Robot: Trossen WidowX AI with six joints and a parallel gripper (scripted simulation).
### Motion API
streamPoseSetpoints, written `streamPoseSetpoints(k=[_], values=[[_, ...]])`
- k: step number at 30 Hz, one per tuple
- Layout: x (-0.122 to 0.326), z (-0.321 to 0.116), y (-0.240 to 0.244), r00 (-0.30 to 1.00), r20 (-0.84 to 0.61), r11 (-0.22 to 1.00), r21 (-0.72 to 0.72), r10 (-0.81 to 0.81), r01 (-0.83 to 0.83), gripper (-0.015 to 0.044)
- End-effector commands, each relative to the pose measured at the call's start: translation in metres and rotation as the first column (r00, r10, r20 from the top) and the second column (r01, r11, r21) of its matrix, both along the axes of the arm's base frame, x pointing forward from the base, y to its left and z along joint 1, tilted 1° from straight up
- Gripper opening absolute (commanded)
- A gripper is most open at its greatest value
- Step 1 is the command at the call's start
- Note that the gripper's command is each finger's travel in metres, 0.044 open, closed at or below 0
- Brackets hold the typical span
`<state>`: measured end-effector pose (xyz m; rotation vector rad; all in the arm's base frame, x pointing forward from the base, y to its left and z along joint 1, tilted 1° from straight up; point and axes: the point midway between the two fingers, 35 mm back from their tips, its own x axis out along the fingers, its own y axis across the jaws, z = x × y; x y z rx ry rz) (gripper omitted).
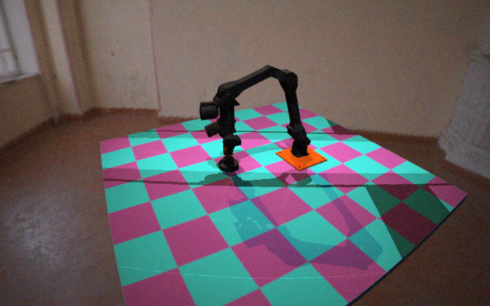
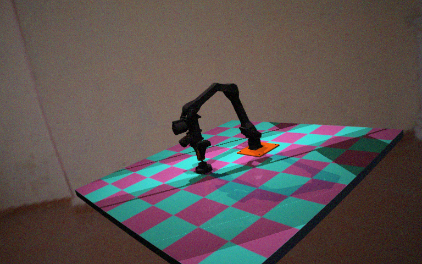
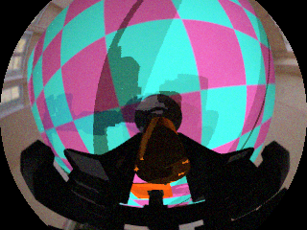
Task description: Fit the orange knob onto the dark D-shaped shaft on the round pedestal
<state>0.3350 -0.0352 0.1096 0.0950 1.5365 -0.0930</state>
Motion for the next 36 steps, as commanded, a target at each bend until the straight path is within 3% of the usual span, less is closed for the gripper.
streamPoseSetpoints(k=[1, 29, 36], values=[[-0.0001, -0.0004, -0.0005, 0.996, 0.003, 0.996, 0.002, -0.085, 0.085, 0.0], [-0.0011, 0.0013, -0.0004, 0.996, 0.003, 0.996, 0.002, -0.085, 0.085, 0.0], [0.0006, 0.0009, -0.0006, 0.96, 0.002, 0.96, 0.009, -0.28, 0.28, 0.0]])
